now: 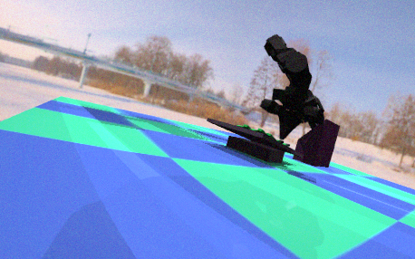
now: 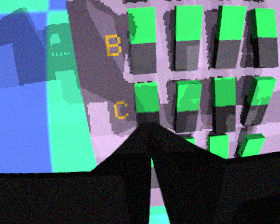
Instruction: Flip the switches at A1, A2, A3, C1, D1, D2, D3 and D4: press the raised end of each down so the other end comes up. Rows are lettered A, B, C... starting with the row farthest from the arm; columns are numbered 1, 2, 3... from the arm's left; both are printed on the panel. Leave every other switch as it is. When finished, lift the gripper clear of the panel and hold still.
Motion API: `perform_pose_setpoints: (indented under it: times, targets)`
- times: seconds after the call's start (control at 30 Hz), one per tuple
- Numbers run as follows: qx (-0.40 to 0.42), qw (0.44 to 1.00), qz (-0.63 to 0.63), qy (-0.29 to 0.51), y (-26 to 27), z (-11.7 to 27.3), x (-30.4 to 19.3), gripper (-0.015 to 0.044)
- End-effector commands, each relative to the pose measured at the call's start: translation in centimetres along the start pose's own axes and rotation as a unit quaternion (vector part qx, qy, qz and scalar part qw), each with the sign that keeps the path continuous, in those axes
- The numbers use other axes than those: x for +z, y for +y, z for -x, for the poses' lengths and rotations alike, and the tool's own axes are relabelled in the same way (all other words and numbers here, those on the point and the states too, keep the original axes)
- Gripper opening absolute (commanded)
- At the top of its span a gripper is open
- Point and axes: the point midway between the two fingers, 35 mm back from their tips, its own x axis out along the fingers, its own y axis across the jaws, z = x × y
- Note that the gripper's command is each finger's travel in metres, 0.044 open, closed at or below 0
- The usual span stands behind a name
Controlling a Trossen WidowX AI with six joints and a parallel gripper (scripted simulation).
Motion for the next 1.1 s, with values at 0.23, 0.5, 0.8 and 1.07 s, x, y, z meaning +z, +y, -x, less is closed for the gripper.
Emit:
perform_pose_setpoints:
  times: [0.23, 0.5, 0.8, 1.07]
  targets:
    - [-0.002, 1.0, 0.003, 0.0, -0.04, -0.12, -0.06, 0.0]
    - [-0.002, 1.0, 0.003, 0.0, -0.04, -0.23, -0.07, 0.0]
    - [-0.002, 1.0, 0.003, 0.0, -0.05, -0.35, -0.07, 0.0]
    - [-0.002, 1.0, 0.003, 0.0, -0.05, -0.45, -0.07, 0.0]
